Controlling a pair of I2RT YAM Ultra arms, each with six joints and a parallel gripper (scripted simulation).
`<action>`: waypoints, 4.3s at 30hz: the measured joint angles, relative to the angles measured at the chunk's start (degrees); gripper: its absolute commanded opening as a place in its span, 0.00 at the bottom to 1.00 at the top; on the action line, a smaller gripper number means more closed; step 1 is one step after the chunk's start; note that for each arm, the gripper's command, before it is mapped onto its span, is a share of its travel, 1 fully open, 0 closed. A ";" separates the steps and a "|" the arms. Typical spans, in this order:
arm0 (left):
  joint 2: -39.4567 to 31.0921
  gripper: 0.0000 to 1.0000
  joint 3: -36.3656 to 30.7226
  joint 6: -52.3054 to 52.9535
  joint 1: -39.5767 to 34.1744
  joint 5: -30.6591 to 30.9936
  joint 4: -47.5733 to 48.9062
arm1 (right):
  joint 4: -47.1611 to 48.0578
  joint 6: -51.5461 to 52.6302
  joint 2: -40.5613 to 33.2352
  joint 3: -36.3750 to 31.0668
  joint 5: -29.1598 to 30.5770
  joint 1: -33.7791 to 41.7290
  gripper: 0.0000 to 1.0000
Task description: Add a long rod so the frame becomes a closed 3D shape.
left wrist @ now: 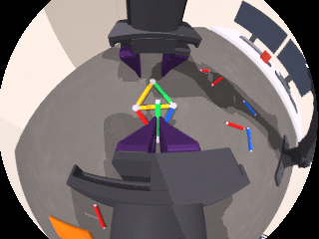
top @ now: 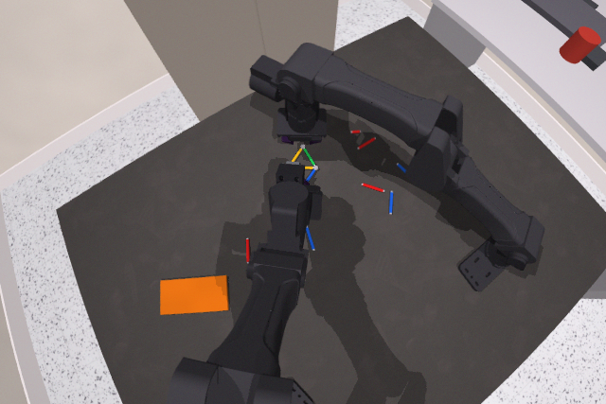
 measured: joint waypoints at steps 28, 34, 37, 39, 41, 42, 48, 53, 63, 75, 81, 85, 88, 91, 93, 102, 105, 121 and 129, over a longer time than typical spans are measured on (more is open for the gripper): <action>0.00 0.00 0.00 0.00 0.00 0.00 0.00 | -0.46 0.00 3.06 1.16 -0.02 -0.17 0.19; 0.00 0.00 0.00 0.00 0.00 0.00 -0.02 | -0.46 0.00 3.06 1.16 0.00 -0.20 0.12; 0.00 0.00 0.00 0.00 0.00 0.00 -0.02 | -0.46 0.00 3.06 1.16 0.00 -0.20 0.09; 0.00 0.00 0.00 0.00 0.00 0.00 -0.02 | -0.46 0.00 3.06 1.16 0.00 -0.20 0.07; 0.00 0.00 0.00 0.00 0.00 0.00 -0.02 | -0.46 0.00 3.06 1.14 -0.02 -0.20 0.04; 0.00 0.00 0.00 0.00 0.00 0.00 -0.02 | -0.46 0.00 3.08 1.14 -0.02 -0.20 0.02; 0.00 0.00 0.00 0.00 0.00 0.00 -0.02 | -0.46 0.00 3.06 1.14 -0.02 -0.20 0.00; 0.00 0.00 0.00 0.00 0.00 0.00 -0.02 | -0.46 0.00 3.08 1.14 -0.07 -0.20 0.00; 0.00 0.00 0.00 0.00 0.00 0.00 -0.04 | -0.50 0.00 1.68 1.14 -0.70 -0.11 0.00; 0.00 0.00 -0.02 0.00 0.00 0.00 -0.11 | -0.74 0.17 1.31 1.14 -0.87 0.04 0.00; 0.00 0.00 -0.02 -0.02 0.00 0.00 -0.37 | -1.07 0.90 0.17 1.14 -0.81 0.74 0.00; 0.00 0.00 0.00 0.00 0.00 0.00 -0.39 | -1.70 1.38 -1.22 1.14 -0.83 1.62 0.00; 0.00 0.00 -0.02 0.00 0.00 0.00 -0.39 | -1.99 1.53 -2.08 0.96 -0.94 2.08 0.00; 0.00 0.00 -0.02 0.00 0.00 0.00 -0.39 | -2.21 1.53 -2.67 0.20 -1.05 1.95 0.00; 0.00 0.00 -0.02 0.00 0.00 0.00 -0.39 | -2.34 1.53 -2.78 -0.11 -1.05 1.79 0.00; 0.00 0.00 -0.02 0.00 0.00 0.00 -0.42 | -2.43 2.14 -3.34 -1.55 -0.94 2.14 0.00; 0.00 0.00 -0.02 0.00 0.00 0.00 -0.46 | -2.45 2.51 -4.00 -2.03 -0.85 2.56 0.00; 0.00 0.00 -0.02 0.00 0.00 0.00 -0.46 | -2.14 3.10 -7.37 -6.99 -2.08 3.56 0.00; 0.00 0.00 -0.02 0.00 0.00 0.00 -0.46 | -1.75 3.56 -8.76 -9.51 -2.82 4.33 0.00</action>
